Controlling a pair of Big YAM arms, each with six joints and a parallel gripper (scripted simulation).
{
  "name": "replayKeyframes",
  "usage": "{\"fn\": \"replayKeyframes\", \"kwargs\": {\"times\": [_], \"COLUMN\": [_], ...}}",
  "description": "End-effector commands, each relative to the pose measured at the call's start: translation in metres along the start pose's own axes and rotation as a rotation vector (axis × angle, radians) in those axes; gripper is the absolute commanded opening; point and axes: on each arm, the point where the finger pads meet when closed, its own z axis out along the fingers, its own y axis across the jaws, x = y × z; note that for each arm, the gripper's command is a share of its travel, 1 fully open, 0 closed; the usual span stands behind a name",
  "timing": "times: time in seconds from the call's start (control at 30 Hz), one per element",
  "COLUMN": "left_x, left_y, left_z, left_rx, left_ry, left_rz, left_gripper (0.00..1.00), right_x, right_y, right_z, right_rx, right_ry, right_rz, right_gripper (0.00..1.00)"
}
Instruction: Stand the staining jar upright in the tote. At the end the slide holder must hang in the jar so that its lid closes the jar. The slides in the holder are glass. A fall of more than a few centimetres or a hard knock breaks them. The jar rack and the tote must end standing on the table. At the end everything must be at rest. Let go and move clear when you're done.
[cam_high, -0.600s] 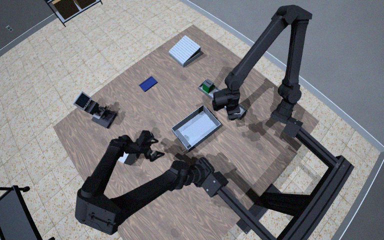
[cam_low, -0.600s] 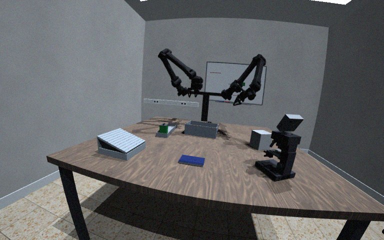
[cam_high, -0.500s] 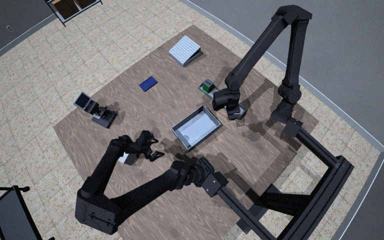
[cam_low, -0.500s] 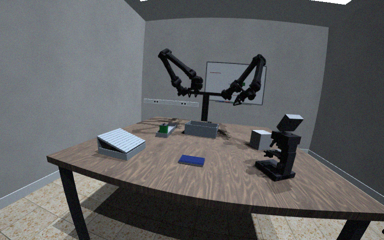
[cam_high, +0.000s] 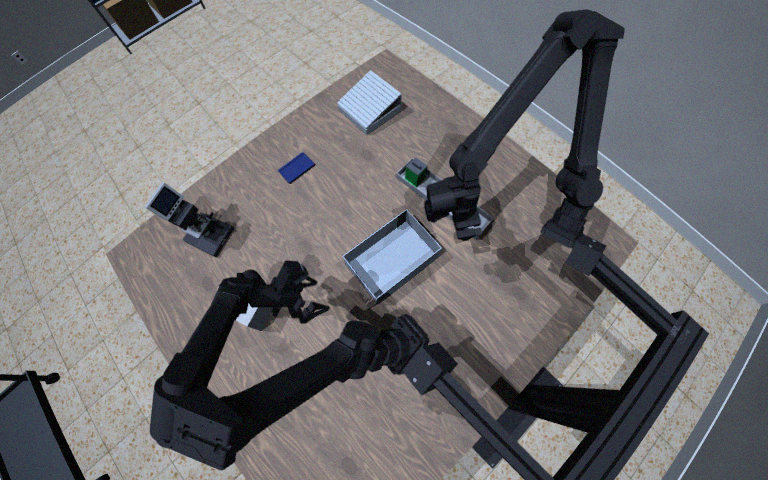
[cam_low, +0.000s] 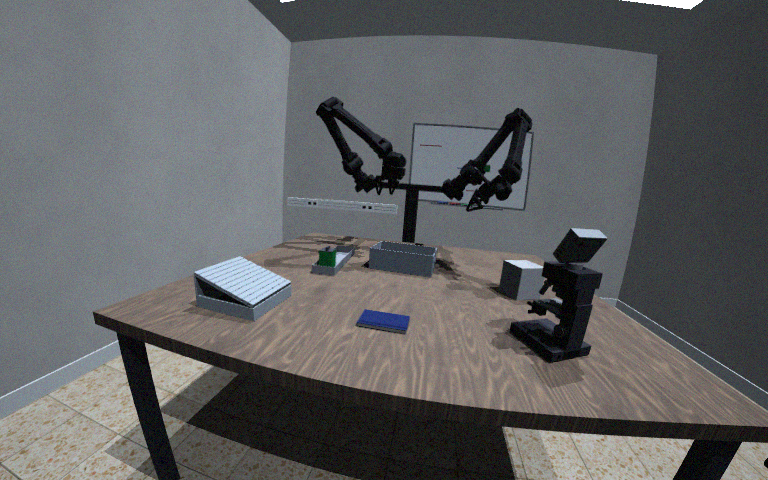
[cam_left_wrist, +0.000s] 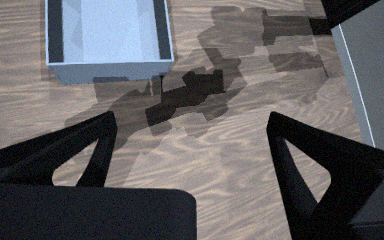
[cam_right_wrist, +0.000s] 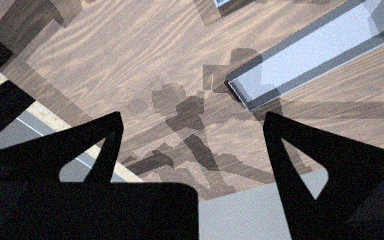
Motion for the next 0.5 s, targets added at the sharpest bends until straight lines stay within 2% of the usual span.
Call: {"fn": "replayKeyframes", "kwargs": {"times": [0.0,0.17,0.4,0.47], "left_x": [-0.002,-0.011,-0.051,-0.058], "left_y": [0.005,0.053,0.14,0.149], "left_z": [-0.001,0.013,0.053,0.057], "left_rx": [-0.008,-0.096,-0.254,-0.271], "left_ry": [0.002,-0.01,-0.099,-0.113], "left_rz": [0.001,-0.053,-0.07,-0.069], "left_gripper": [1.0,1.0,1.0,1.0], "right_x": [-0.003,-0.005,-0.011,-0.012], "right_y": [-0.003,-0.03,-0.09,-0.098], "right_z": [-0.002,0.01,0.034,0.038], "right_rx": [-0.004,0.011,0.074,0.083], "right_ry": [-0.017,-0.07,-0.166,-0.179], "right_rz": [0.005,0.035,0.171,0.191], "right_gripper": [1.0,1.0,1.0,1.0]}}
